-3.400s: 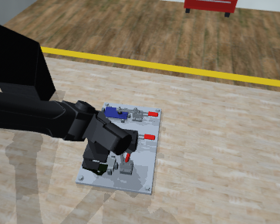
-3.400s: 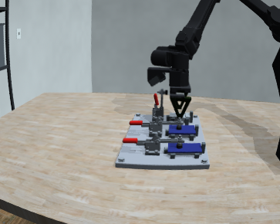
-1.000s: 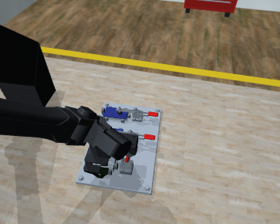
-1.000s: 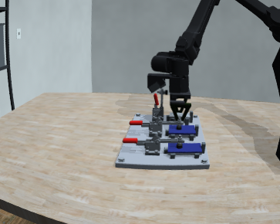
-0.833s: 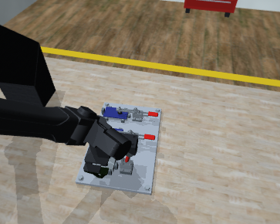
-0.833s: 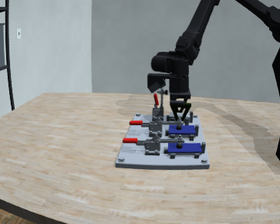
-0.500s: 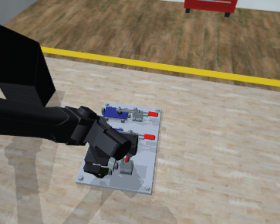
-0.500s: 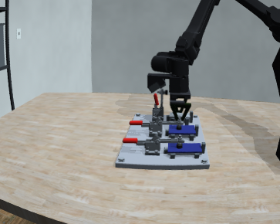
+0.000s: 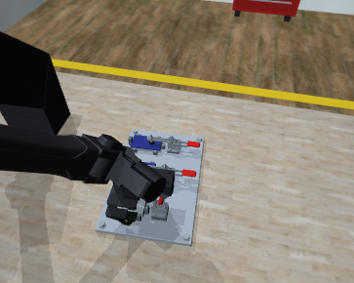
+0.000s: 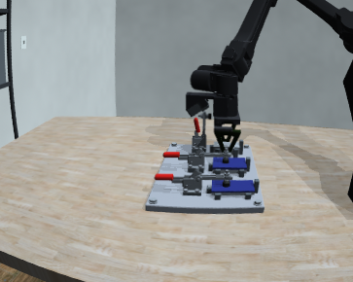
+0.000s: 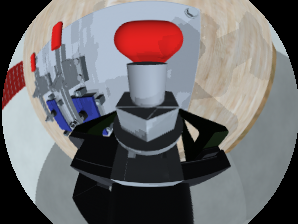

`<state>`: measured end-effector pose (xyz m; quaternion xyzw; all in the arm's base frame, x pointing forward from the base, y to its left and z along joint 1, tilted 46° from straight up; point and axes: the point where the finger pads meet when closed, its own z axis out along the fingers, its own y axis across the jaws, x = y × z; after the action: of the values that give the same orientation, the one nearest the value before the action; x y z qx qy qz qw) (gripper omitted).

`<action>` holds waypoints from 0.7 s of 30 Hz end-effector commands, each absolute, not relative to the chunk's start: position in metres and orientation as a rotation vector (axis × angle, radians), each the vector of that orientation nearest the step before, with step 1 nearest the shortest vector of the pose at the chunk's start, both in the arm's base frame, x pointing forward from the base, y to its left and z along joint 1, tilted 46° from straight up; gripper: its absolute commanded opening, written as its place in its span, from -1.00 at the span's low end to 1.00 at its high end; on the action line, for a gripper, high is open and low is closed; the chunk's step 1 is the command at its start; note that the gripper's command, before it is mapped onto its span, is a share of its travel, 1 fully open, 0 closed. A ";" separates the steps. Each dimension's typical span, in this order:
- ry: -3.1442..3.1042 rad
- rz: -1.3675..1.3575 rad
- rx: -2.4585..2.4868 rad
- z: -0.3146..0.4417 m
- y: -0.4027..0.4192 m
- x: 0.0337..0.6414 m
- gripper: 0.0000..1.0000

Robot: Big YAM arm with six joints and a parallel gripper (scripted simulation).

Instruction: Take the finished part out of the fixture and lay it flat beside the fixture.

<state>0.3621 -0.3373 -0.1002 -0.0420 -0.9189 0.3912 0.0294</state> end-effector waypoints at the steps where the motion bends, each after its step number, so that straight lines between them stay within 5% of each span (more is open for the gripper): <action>1: -2.822 1.185 -0.126 -0.109 -0.339 0.352 0.83; 21: -2.823 1.188 -0.127 -0.108 -0.340 0.353 0.83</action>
<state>0.3610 -0.3368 -0.1010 -0.0417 -0.9190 0.3908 0.0302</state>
